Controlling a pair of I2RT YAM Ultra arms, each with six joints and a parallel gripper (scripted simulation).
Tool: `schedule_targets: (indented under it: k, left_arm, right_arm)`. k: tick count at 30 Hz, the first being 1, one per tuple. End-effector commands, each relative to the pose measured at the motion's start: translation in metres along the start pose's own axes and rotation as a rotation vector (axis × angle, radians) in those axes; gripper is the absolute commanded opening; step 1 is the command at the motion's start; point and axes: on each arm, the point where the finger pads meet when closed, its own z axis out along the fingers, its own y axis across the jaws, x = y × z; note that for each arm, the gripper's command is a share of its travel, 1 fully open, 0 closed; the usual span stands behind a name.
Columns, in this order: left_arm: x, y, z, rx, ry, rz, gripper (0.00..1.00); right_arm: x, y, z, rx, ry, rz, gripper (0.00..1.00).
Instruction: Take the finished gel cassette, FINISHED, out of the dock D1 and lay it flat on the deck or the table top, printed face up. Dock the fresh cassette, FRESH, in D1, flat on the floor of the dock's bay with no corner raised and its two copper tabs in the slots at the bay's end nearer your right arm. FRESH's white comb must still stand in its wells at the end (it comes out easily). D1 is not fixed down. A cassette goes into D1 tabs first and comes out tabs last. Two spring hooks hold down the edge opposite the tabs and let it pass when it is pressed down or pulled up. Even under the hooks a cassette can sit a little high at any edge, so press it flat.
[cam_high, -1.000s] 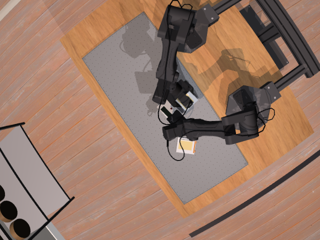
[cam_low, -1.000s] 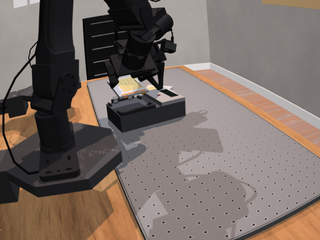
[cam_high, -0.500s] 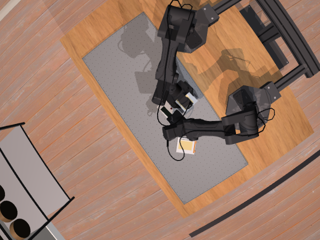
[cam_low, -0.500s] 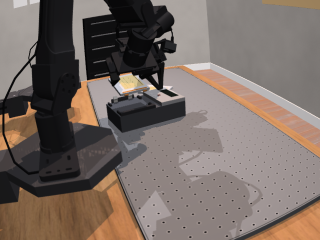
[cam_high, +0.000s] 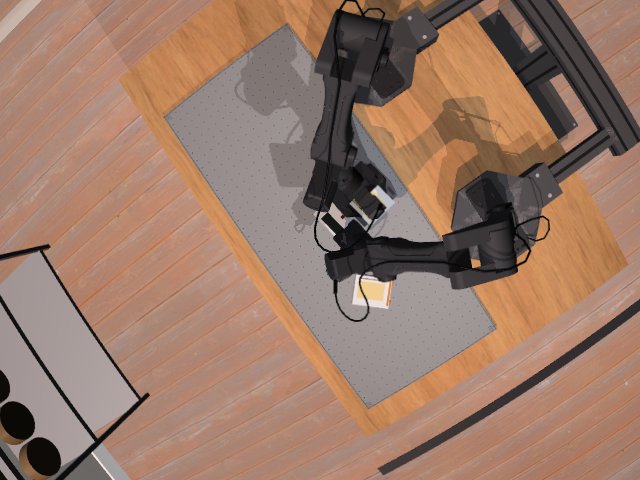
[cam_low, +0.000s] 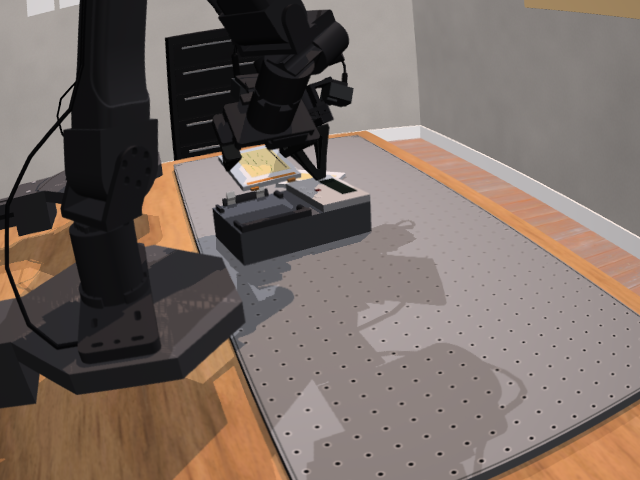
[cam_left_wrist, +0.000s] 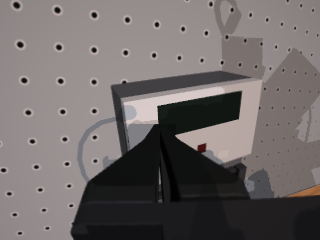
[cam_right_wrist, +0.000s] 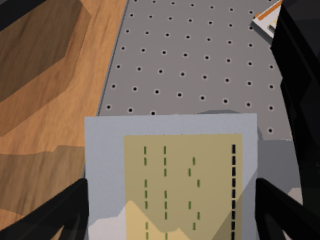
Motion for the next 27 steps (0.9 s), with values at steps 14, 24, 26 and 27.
schedule_targets:
  k: [14, 24, 26, 27]
  left_arm:
    - [0.043, 0.044, 0.022, 0.0, -0.003, 0.001, 0.0]
    - [0.034, 0.035, 0.018, 0.0, -0.003, 0.001, 0.0]
    - [0.032, 0.034, 0.017, 0.0, -0.003, 0.001, 0.0]
    - [0.031, 0.033, 0.016, 0.0, -0.003, 0.001, 0.0]
  right_arm:
    - [0.001, 0.003, 0.001, 0.003, -0.013, -0.008, 0.0]
    - [0.001, 0.003, 0.001, 0.003, -0.013, -0.008, 0.0]
    - [0.001, 0.003, 0.001, 0.003, -0.013, -0.008, 0.0]
    - [0.001, 0.003, 0.001, 0.003, -0.013, -0.008, 0.0]
